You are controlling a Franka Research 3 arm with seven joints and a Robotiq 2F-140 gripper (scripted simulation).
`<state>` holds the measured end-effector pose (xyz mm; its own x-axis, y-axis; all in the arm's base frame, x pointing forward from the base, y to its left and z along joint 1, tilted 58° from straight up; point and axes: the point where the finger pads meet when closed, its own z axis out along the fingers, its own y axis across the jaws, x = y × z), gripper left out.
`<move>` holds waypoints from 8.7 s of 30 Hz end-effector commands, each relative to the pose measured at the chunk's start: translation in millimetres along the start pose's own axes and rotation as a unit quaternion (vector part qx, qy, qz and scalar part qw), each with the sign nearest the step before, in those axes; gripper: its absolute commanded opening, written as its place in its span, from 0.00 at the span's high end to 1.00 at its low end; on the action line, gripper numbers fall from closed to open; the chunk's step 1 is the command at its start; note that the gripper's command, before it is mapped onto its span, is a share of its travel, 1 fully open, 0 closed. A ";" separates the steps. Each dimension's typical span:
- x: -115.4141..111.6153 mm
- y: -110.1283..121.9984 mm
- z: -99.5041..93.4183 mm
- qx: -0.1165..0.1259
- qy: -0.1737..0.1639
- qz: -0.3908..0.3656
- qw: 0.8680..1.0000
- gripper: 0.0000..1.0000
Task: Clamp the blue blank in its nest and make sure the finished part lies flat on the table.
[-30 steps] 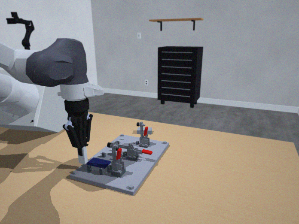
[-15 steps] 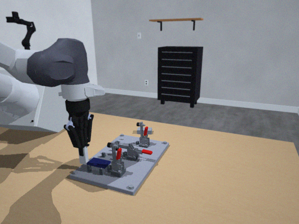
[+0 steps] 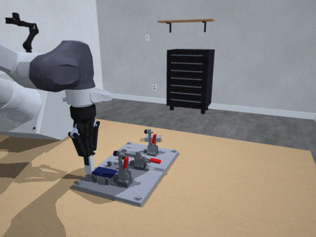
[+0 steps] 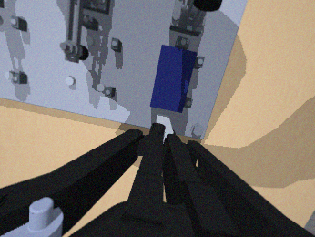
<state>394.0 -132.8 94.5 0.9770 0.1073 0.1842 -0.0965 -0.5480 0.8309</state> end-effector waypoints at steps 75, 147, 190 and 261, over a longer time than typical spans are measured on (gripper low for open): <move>14.0 -0.8 0.8 0.002 -0.002 -0.002 1.000 1.00; -5.8 -0.6 -40.3 0.002 -0.002 -0.002 1.000 1.00; 61.8 -49.4 -15.1 0.002 -0.002 -0.002 1.000 1.00; 63.5 -45.9 0.5 0.002 -0.002 -0.002 1.000 1.00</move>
<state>460.5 -100.4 67.2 0.9783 0.1039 0.1794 -0.0938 -0.5498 0.8300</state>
